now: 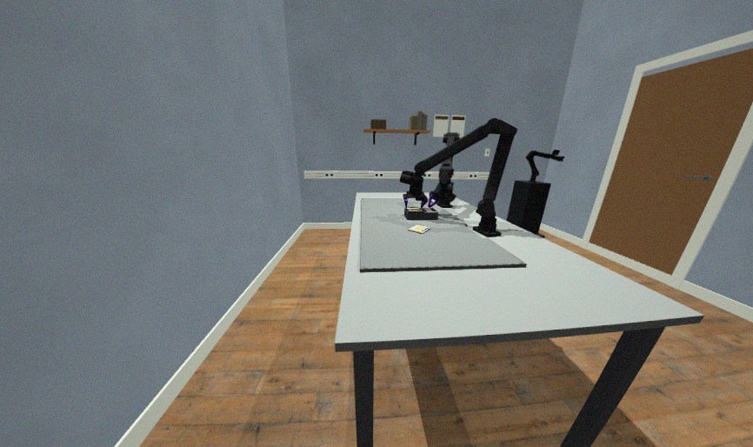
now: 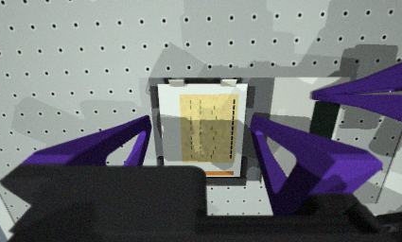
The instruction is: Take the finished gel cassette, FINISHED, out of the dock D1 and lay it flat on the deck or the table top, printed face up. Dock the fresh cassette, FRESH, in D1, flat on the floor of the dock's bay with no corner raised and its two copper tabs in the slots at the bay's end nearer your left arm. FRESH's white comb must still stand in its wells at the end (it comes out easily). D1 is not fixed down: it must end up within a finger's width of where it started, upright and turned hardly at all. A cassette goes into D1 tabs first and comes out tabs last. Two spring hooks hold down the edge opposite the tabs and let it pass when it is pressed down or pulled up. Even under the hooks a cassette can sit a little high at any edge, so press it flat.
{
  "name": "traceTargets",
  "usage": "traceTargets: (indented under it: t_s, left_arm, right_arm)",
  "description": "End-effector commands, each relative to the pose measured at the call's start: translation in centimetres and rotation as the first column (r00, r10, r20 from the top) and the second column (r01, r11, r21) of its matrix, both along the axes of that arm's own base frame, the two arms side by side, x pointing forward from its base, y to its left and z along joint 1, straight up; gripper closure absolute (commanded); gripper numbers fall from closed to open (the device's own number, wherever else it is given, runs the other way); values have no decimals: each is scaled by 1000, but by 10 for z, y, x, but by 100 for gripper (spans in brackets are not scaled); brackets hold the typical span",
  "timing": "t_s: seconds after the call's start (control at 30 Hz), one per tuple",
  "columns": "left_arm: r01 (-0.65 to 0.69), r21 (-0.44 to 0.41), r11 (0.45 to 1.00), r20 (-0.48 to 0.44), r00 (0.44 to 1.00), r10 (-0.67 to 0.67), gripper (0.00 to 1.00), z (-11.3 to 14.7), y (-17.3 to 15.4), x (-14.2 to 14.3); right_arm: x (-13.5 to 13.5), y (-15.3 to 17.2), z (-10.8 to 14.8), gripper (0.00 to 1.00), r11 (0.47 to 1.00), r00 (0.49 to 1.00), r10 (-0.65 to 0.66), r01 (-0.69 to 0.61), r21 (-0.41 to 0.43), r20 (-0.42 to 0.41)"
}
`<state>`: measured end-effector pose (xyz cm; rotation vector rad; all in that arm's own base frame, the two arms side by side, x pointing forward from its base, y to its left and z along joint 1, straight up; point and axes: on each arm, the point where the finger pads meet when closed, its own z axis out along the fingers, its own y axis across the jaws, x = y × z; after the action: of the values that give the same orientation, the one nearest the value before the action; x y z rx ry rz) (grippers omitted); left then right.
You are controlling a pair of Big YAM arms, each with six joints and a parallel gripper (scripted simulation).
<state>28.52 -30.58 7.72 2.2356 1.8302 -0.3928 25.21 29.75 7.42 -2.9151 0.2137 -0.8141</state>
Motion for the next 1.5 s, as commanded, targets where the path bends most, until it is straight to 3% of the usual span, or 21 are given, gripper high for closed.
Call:
traceTargets:
  t_s: [0.0,1.47]
  left_arm:
    - [1,-5,1000,0,1000,-1,2,-4,-4,0]
    - [1,-4,1000,0,1000,-1,2,-11,-5,-1]
  right_arm:
    - [-20,-32,-59,100,992,994,4,-18,-126,-109]
    - [-20,-32,-59,100,992,994,4,-18,-126,-109]
